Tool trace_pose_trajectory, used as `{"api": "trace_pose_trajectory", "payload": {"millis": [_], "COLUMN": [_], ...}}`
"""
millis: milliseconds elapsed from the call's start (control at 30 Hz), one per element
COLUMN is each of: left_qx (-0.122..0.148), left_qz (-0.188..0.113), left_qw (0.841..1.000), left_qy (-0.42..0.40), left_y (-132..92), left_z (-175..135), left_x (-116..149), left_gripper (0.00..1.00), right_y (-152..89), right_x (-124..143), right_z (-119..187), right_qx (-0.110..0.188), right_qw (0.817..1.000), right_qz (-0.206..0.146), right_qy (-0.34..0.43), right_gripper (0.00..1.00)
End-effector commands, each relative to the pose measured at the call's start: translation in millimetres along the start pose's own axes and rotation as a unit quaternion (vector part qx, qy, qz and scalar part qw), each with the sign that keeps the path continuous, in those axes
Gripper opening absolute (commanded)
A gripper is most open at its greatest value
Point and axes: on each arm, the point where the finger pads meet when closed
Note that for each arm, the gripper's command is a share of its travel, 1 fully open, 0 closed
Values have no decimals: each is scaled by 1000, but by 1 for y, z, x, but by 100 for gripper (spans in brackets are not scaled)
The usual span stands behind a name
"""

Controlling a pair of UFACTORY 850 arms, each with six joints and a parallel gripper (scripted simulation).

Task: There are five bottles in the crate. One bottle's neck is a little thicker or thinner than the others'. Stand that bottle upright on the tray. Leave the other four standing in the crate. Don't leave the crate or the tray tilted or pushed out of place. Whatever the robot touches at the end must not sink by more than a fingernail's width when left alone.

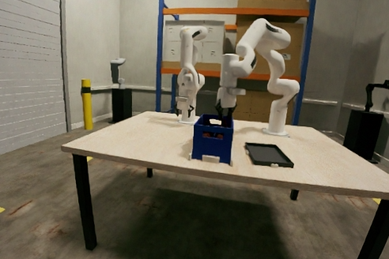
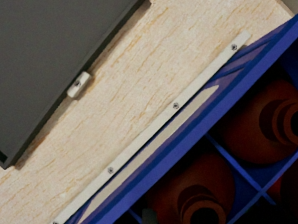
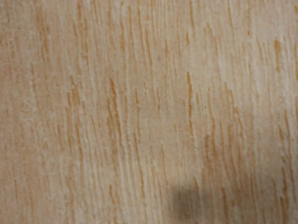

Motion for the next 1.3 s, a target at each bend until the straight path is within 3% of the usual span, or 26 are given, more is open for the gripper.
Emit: {"api": "trace_pose_trajectory", "payload": {"millis": [0,1267], "left_qx": [1,1], "left_qz": [0,0], "left_qw": [1000,1000], "left_qy": [0,0], "left_y": [-1,30], "left_z": [1,1], "left_x": [0,0], "left_gripper": [66,66], "right_y": [0,0], "right_x": [-1,-1], "right_z": [0,0], "right_qx": [0,0], "right_qw": [1000,1000], "right_qz": [0,0], "right_qy": [0,0], "right_gripper": [100,100]}}
Point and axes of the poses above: on each arm, the point where the finger pads meet when closed, its own y axis out along the fingers, its own z axis across the jaws, x = y × z, and after that the axes turned 13 degrees about y, right-handed
